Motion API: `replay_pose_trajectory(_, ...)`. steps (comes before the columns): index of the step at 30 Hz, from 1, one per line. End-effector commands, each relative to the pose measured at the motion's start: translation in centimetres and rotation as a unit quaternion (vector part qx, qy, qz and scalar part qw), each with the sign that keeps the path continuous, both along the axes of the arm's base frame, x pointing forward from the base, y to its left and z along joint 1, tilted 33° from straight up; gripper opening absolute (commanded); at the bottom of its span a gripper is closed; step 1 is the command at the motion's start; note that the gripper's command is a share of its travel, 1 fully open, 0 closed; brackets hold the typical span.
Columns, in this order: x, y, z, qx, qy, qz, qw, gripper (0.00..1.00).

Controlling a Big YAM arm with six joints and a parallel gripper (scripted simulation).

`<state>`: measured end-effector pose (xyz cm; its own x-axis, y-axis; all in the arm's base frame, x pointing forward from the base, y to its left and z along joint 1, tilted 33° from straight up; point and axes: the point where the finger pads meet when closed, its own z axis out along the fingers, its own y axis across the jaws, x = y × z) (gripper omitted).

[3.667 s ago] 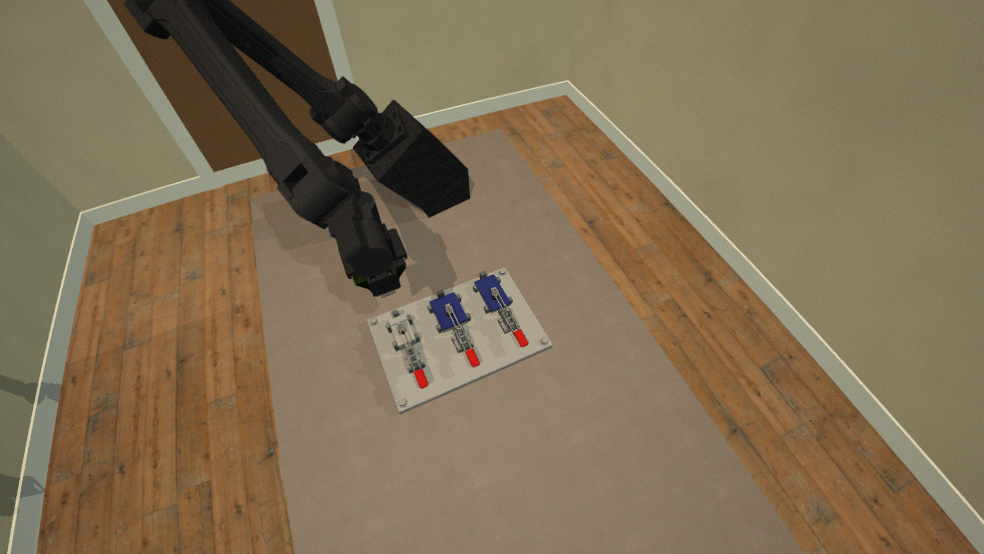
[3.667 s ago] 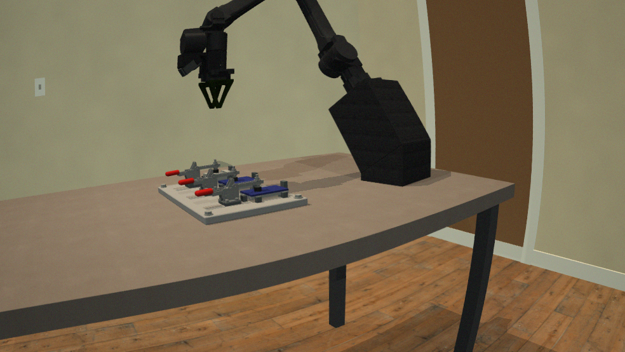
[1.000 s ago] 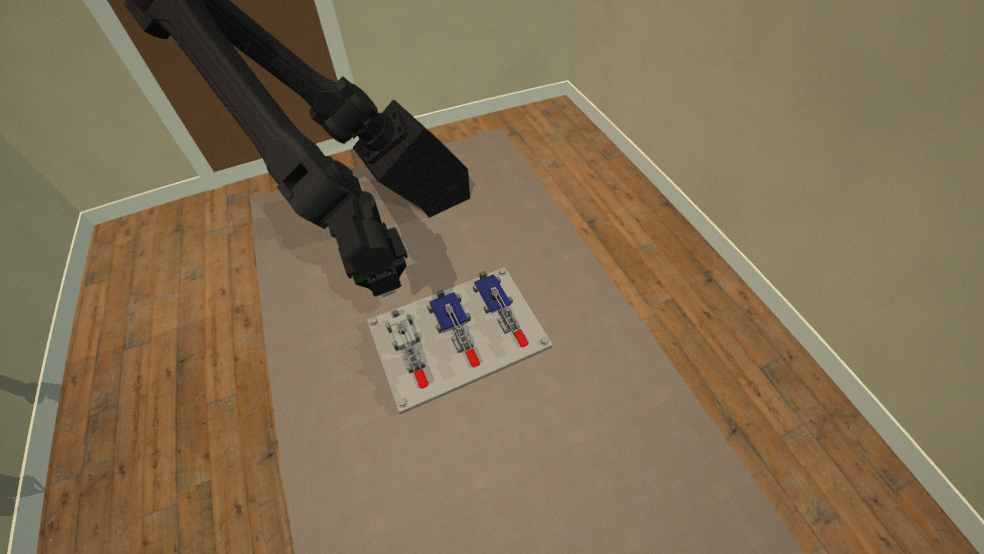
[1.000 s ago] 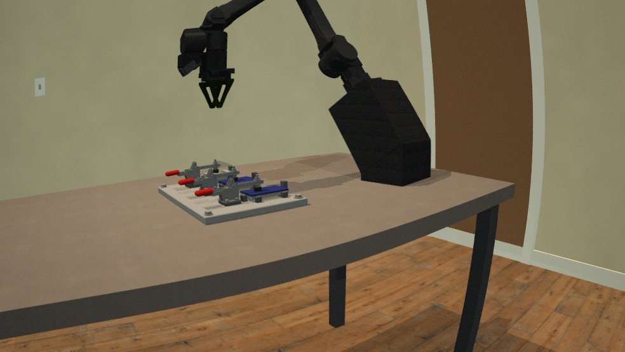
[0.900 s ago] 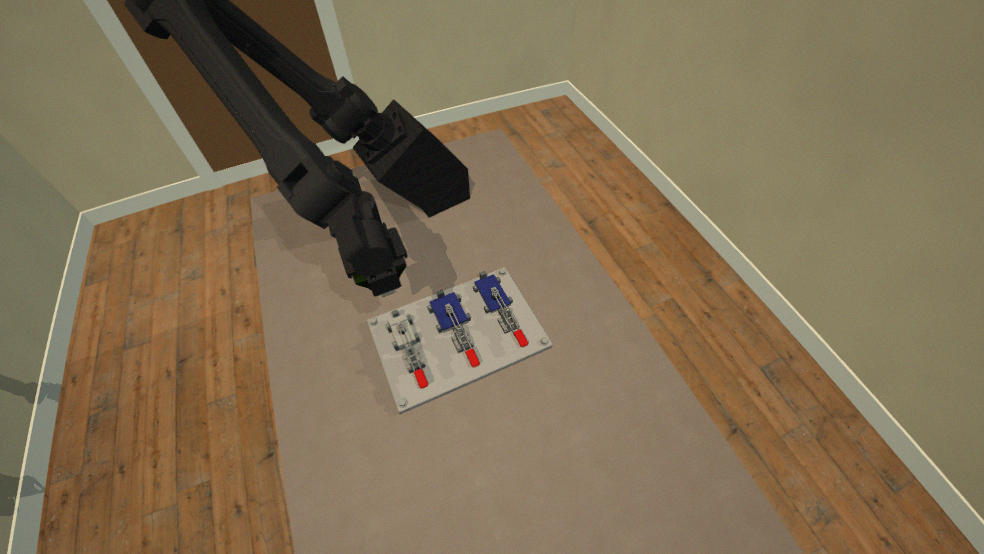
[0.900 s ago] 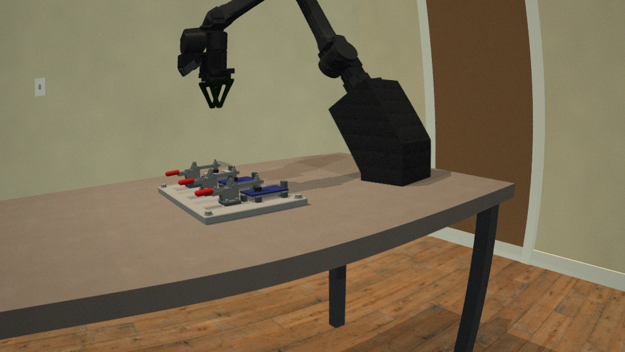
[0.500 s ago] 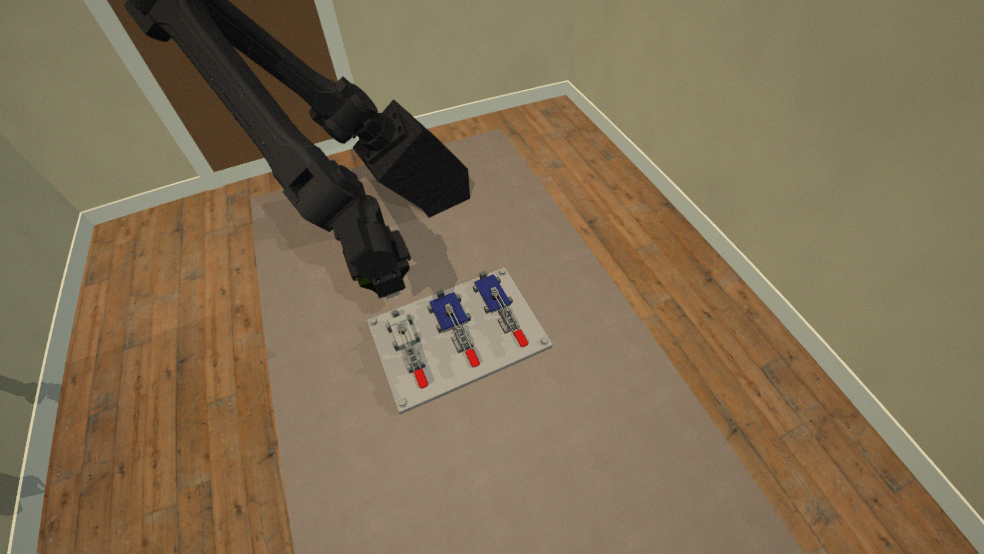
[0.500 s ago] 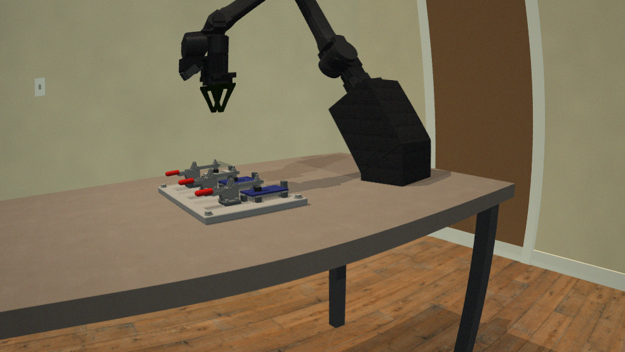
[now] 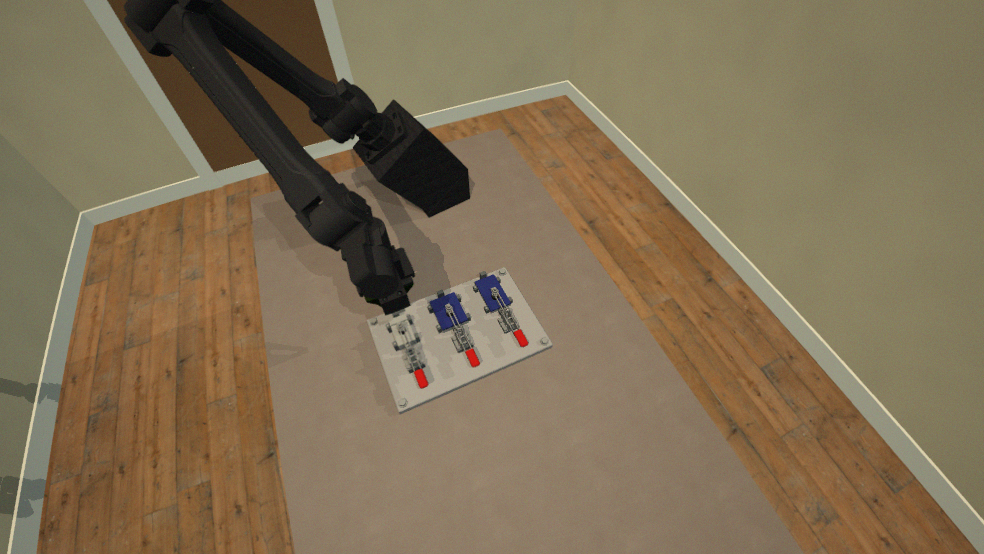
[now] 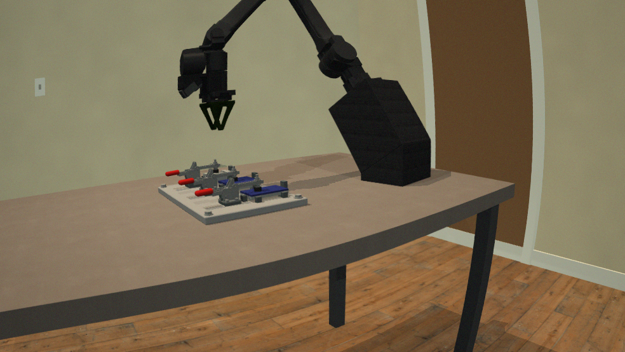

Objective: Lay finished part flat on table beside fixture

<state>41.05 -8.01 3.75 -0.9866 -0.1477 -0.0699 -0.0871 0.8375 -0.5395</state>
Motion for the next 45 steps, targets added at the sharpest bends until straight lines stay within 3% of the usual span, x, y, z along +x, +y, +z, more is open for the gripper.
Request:
replay_pose_trajectory(1,0.7,-0.8,-0.3,0.0,-0.004,-0.002,1.0,0.45)
replay_pose_trajectory(11,2.9,-0.1,0.5,0.001,-0.01,-0.006,1.0,0.45)
replay_pose_trajectory(23,10.3,2.2,1.1,0.0,-0.011,0.005,1.0,0.45)
replay_pose_trajectory(25,10.3,2.2,1.1,0.0,-0.011,0.005,1.0,0.45)
replay_pose_trajectory(32,13.7,2.8,1.4,0.001,-0.012,0.006,1.0,0.45)
replay_pose_trajectory(38,14.5,3.0,1.5,0.0,-0.011,0.008,1.0,0.45)
replay_pose_trajectory(40,13.4,2.9,0.5,0.0,0.003,0.008,1.0,0.45)
replay_pose_trajectory(45,13.3,2.8,0.4,-0.001,0.004,0.009,1.0,0.45)
